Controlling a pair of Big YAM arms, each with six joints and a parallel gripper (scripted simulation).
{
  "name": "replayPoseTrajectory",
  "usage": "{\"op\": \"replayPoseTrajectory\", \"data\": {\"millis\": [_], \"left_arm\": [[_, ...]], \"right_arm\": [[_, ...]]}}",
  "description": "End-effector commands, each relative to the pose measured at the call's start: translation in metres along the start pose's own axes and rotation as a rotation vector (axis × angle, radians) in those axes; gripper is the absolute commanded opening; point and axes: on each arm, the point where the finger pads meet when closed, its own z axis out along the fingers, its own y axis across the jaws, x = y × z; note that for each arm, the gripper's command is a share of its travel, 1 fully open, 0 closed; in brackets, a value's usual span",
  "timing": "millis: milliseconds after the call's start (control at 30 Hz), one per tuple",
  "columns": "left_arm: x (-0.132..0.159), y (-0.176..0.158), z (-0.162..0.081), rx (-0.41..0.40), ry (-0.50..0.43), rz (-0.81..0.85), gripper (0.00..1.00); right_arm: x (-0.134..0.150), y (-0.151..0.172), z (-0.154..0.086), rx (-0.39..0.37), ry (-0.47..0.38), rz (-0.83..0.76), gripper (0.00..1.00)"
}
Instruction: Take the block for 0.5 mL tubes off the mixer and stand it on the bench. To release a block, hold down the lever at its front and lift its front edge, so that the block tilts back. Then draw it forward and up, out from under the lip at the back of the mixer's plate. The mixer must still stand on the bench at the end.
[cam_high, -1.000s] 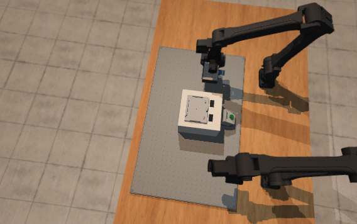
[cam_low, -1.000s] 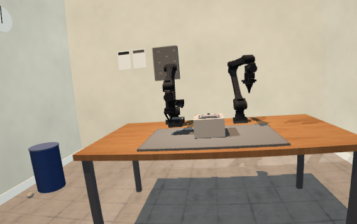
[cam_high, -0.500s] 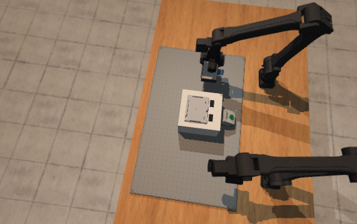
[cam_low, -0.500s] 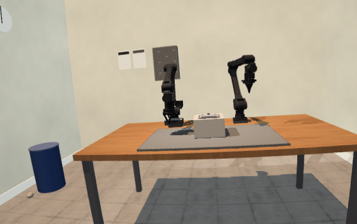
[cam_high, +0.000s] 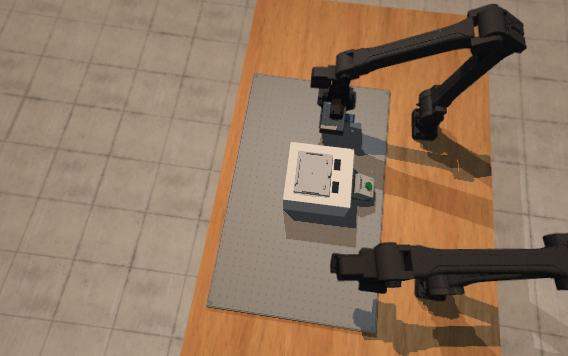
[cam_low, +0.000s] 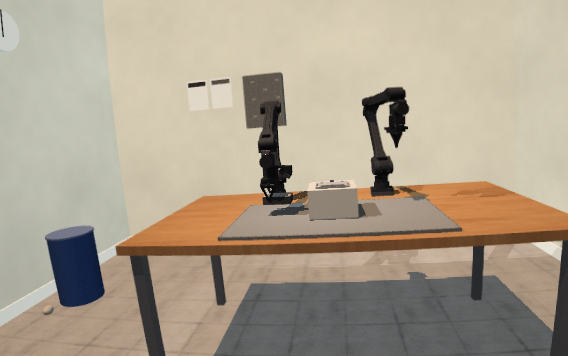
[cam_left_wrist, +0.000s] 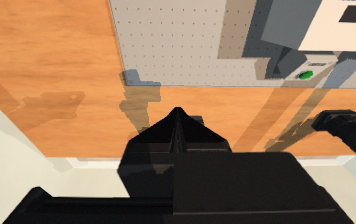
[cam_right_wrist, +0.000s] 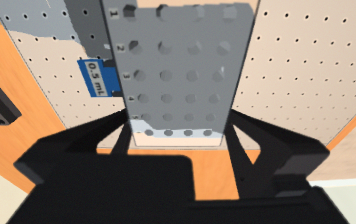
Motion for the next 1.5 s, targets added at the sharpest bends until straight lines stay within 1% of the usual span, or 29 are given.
{"op": "replayPoseTrajectory", "data": {"millis": [0, 67, 133, 200, 267, 333, 500, 600, 633, 700, 800, 933, 1033, 1100, 1133, 1333, 1467], "left_arm": [[-0.005, 0.004, -0.011, 0.0, -0.024, -0.025, 0.0], [-0.005, 0.004, -0.011, 0.0, -0.024, -0.024, 0.0], [-0.005, 0.004, -0.011, 0.0, -0.024, -0.024, 0.0], [-0.005, 0.004, -0.012, 0.0, -0.024, -0.024, 0.0], [-0.005, 0.004, -0.012, 0.0, -0.024, -0.024, 0.0], [-0.005, 0.004, -0.012, 0.0, -0.024, -0.024, 0.0], [-0.005, 0.004, -0.012, 0.0, -0.025, -0.024, 0.0], [-0.005, 0.004, -0.012, 0.0, -0.025, -0.024, 0.0], [-0.005, 0.004, -0.012, 0.0, -0.025, -0.024, 0.0], [-0.005, 0.004, -0.012, 0.0, -0.025, -0.024, 0.0], [-0.005, 0.004, -0.012, 0.0, -0.026, -0.024, 0.0], [-0.005, 0.004, -0.013, 0.0, -0.026, -0.024, 0.0], [-0.005, 0.004, -0.013, 0.0, -0.026, -0.024, 0.0], [-0.005, 0.004, -0.013, 0.0, -0.027, -0.024, 0.0], [-0.005, 0.004, -0.013, 0.0, -0.027, -0.024, 0.0], [-0.005, 0.004, -0.013, 0.0, -0.027, -0.024, 0.0], [-0.005, 0.004, -0.013, -0.001, -0.027, -0.024, 0.0]], "right_arm": [[-0.008, -0.027, -0.027, 0.11, -0.012, -0.021, 0.0], [-0.008, -0.025, -0.018, 0.096, -0.011, -0.013, 0.0], [-0.008, -0.025, -0.018, 0.096, -0.011, -0.013, 0.0], [-0.007, -0.018, -0.007, 0.064, -0.008, -0.006, 0.0], [-0.007, -0.015, 0.002, 0.052, -0.007, -0.004, 0.0], [-0.007, -0.016, 0.005, 0.056, -0.008, -0.005, 0.0], [-0.01, -0.03, -0.004, 0.109, -0.022, -0.004, 0.0], [-0.008, -0.031, -0.002, 0.119, -0.011, -0.004, 0.0], [-0.008, -0.03, 0.003, 0.11, -0.01, -0.004, 0.0], [-0.008, -0.03, 0.003, 0.11, -0.01, -0.004, 0.0], [-0.008, -0.019, 0.019, 0.067, -0.011, -0.005, 0.0], [-0.008, -0.013, 0.035, 0.047, -0.011, -0.006, 0.0], [-0.01, -0.023, 0.03, 0.081, -0.023, -0.014, 0.0], [-0.01, -0.029, 0.027, 0.104, 0.005, -0.006, 0.0], [-0.01, -0.031, 0.027, 0.112, -0.006, -0.006, 0.0], [-0.006, -0.03, 0.02, 0.108, -0.019, -0.001, 0.0], [0.002, -0.029, 0.018, 0.102, -0.01, 0.006, 0.0]]}}
